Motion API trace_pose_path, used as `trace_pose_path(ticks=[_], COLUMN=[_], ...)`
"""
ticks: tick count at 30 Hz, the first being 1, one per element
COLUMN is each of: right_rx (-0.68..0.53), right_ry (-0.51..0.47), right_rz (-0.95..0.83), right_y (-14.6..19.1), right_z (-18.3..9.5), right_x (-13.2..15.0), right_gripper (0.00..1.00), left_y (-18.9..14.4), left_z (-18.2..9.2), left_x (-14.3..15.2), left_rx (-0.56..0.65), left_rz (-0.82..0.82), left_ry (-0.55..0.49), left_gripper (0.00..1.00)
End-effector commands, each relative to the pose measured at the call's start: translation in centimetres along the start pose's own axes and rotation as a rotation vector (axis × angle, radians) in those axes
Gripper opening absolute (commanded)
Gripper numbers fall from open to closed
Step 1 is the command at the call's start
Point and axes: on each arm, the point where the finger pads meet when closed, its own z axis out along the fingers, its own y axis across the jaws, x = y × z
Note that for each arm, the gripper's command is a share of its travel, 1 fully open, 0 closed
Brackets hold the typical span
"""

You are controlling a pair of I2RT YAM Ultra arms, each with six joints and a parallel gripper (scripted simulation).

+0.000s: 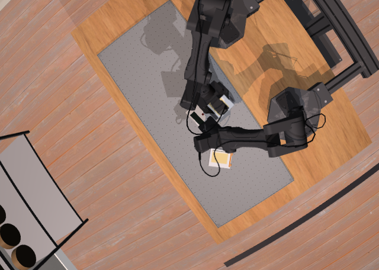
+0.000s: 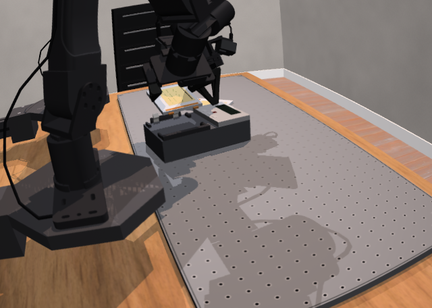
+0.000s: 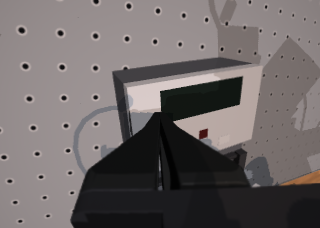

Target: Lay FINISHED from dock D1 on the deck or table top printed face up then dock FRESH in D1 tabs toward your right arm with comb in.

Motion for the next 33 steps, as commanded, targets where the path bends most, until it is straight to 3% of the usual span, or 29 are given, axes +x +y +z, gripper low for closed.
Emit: trace_pose_path(ticks=[1,33], right_rx=[0.005,0.005], right_ry=[-0.016,-0.016], right_rz=[-0.01,-0.01], right_y=[0.02,0.02], right_z=[-0.03,-0.03], right_x=[-0.23,-0.23], right_gripper=[0.0,0.0], left_y=[-0.22,-0.39], left_z=[-0.32,-1.12], left_x=[-0.22,-0.46], left_rx=[-0.014,-0.001], left_rz=[0.004,0.009], left_ry=[0.0,-0.016], left_gripper=[0.0,0.0])
